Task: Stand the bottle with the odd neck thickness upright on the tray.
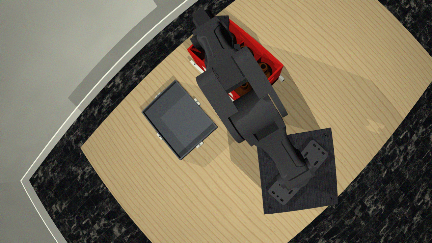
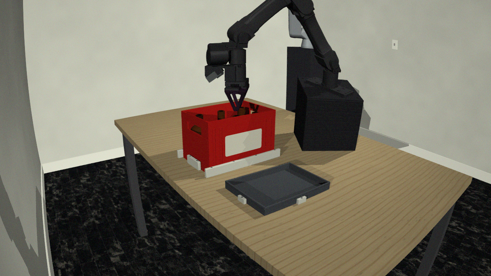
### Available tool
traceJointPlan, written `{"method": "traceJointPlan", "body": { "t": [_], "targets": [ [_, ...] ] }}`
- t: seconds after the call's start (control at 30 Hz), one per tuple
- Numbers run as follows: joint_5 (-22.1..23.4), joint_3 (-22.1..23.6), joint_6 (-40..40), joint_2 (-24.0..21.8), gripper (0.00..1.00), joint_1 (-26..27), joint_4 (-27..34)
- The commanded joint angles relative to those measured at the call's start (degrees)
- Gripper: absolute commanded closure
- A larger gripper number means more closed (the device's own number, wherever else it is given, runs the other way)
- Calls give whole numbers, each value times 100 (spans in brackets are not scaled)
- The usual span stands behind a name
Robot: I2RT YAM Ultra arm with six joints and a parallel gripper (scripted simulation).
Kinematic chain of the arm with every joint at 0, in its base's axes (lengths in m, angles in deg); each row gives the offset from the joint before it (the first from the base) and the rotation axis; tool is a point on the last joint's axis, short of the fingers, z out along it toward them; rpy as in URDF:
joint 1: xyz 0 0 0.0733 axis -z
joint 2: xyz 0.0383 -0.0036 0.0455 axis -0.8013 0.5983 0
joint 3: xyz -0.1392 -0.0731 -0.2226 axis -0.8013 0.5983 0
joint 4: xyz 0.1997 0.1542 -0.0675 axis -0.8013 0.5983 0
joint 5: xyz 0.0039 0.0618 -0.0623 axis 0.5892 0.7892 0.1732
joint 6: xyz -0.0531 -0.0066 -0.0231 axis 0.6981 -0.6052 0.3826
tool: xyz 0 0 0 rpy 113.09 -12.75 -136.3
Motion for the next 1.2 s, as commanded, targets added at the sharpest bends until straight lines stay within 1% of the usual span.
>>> {"method": "traceJointPlan", "body": {
  "t": [0.0,0.1,0.17,0.27,0.4,0.43,1.17],
  "targets": [
    [-64,106,-45,72,39,-30,-159],
    [-64,125,-49,-24,39,-51,-194],
    [-63,0,-51,12,39,-44,-215],
    [-64,38,-51,74,39,-26,-231],
    [-64,52,-50,38,39,-29,-236],
    [-64,55,-49,-44,39,-30,-235],
    [-64,58,-49,-41,39,-30,-215]
  ]
}}
